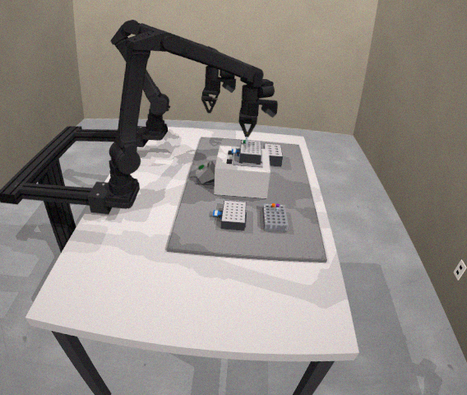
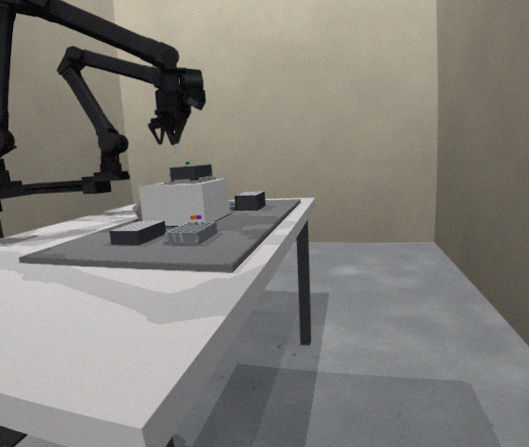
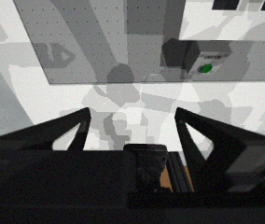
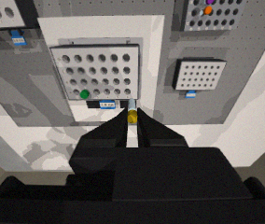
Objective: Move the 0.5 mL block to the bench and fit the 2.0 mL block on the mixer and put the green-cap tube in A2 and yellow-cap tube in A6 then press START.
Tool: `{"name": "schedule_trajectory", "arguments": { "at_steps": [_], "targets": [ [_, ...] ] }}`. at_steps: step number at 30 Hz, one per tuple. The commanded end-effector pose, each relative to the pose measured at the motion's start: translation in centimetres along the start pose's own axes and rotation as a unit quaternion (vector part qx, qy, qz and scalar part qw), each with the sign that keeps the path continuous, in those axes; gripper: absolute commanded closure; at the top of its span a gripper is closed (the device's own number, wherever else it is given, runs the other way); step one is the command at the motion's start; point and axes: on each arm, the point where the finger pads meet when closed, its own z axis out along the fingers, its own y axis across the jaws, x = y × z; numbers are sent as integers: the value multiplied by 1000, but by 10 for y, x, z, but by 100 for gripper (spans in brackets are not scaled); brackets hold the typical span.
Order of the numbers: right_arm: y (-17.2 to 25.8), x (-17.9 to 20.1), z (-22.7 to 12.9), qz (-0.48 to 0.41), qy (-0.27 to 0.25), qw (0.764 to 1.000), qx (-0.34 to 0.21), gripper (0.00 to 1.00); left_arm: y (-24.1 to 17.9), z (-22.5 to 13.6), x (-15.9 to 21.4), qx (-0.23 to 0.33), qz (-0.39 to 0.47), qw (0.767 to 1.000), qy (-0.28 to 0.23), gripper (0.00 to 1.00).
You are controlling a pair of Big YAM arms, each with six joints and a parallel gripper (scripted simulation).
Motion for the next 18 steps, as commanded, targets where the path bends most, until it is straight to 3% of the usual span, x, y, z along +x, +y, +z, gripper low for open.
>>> {"name": "schedule_trajectory", "arguments": {
  "at_steps": [1, 18],
  "targets": [
    [15, 15, 39, 4, 16, 1000, 16, 91, 3, -31, -27, -4, -4, 999, -42, 0],
    [15, -8, -16, -9, -11, 1000, -8, 91, 0, -8, -5, 0, -4, 1000, -11, 0]
  ]
}}
